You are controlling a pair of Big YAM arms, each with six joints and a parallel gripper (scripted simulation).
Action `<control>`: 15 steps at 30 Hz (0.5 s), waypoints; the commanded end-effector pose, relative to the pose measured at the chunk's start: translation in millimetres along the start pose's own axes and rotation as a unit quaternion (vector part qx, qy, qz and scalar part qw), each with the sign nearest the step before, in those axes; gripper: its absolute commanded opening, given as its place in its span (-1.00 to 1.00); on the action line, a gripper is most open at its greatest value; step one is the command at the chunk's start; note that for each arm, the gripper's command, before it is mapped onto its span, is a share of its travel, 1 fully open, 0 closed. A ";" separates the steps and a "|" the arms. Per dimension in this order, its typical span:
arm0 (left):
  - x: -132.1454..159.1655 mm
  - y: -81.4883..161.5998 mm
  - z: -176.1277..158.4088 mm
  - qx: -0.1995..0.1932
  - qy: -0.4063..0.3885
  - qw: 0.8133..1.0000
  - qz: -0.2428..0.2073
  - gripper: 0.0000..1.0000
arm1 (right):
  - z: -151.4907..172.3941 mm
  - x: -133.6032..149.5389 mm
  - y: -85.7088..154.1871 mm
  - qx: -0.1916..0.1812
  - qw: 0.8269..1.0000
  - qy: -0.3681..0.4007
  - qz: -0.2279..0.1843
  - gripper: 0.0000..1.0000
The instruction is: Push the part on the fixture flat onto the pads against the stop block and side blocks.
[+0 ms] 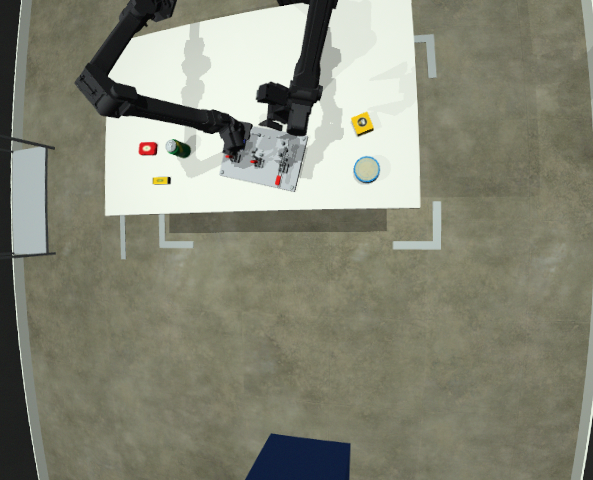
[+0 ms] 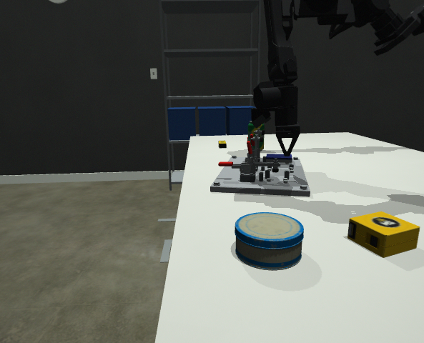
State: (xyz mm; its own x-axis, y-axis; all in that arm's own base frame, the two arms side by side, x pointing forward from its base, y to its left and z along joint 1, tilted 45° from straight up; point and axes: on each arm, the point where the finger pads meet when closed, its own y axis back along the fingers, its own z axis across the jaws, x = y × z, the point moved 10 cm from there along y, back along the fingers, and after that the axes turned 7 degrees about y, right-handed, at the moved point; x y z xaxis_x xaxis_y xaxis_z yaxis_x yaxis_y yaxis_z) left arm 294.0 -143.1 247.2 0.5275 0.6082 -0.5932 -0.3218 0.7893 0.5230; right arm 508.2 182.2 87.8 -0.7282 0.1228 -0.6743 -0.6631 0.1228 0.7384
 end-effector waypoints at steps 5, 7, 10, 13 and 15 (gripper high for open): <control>-4.2 1.6 8.0 -0.005 0.000 1.000 -0.002 1.00 | 4.8 -13.4 0.9 -0.004 1.000 0.002 -0.012 -0.99; -4.2 1.6 8.0 -0.005 0.000 1.000 -0.002 1.00 | 3.9 -15.4 -0.4 -0.004 1.000 -0.003 -0.014 -0.99; -4.2 1.6 8.0 -0.005 0.000 1.000 -0.002 1.00 | 4.1 -17.4 -1.3 -0.005 1.000 0.000 -0.018 -0.76; -4.2 1.6 8.0 -0.005 0.000 1.000 -0.002 1.00 | 20.4 -11.4 12.9 -0.032 0.998 0.027 -0.040 -0.08; -4.2 1.6 8.0 -0.005 0.000 1.000 -0.002 1.00 | 30.7 -12.4 29.2 -0.050 0.996 0.038 -0.067 0.37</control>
State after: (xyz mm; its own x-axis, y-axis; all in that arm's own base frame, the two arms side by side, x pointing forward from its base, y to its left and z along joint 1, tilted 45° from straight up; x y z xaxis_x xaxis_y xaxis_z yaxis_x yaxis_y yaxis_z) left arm 294.0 -143.1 247.2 0.5275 0.6082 -0.5932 -0.3218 0.7893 0.5230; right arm 515.6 189.9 103.3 -0.6830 0.1009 -0.7234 -0.7174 0.0935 0.6903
